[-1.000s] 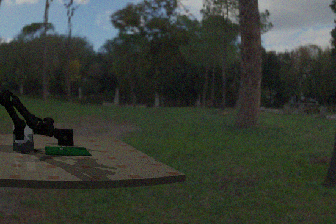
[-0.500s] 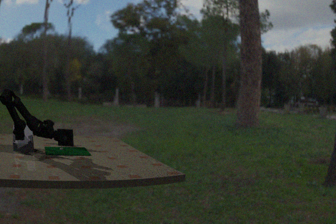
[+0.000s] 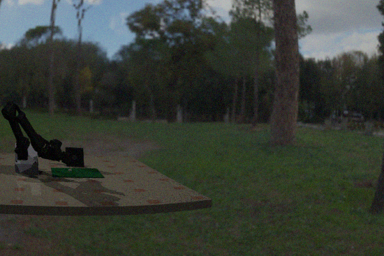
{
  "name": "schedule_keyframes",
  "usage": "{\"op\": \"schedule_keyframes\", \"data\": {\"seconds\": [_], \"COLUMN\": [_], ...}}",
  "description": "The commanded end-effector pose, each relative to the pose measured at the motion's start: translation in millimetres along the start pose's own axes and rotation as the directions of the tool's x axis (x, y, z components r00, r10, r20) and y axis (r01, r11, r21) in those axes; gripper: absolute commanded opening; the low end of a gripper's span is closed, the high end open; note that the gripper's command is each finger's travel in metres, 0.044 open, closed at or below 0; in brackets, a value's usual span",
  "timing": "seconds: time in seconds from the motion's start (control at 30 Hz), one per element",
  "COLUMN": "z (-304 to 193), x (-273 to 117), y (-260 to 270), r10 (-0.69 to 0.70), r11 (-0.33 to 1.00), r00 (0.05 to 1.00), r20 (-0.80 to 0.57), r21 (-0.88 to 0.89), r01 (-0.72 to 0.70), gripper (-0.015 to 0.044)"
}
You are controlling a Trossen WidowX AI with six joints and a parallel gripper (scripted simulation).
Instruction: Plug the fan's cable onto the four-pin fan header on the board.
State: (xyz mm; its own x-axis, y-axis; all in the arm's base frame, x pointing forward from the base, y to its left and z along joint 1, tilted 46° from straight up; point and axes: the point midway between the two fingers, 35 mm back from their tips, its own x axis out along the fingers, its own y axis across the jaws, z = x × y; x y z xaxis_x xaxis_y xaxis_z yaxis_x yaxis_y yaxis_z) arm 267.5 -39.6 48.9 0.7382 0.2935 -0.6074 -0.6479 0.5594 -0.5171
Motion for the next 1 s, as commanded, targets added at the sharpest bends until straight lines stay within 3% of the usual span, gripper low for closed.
{"op": "schedule_keyframes", "data": {"seconds": [0.0,0.97], "z": [-2,-27], "x": [1,5], "y": [-1,-2], "r10": [0.000,0.001], "r11": [1.000,1.000], "r00": [1.000,1.000], "r20": [0.006,0.005], "r21": [-0.006,-0.006], "r01": [0.000,-0.001], "gripper": [0.0000,0.0000]}}
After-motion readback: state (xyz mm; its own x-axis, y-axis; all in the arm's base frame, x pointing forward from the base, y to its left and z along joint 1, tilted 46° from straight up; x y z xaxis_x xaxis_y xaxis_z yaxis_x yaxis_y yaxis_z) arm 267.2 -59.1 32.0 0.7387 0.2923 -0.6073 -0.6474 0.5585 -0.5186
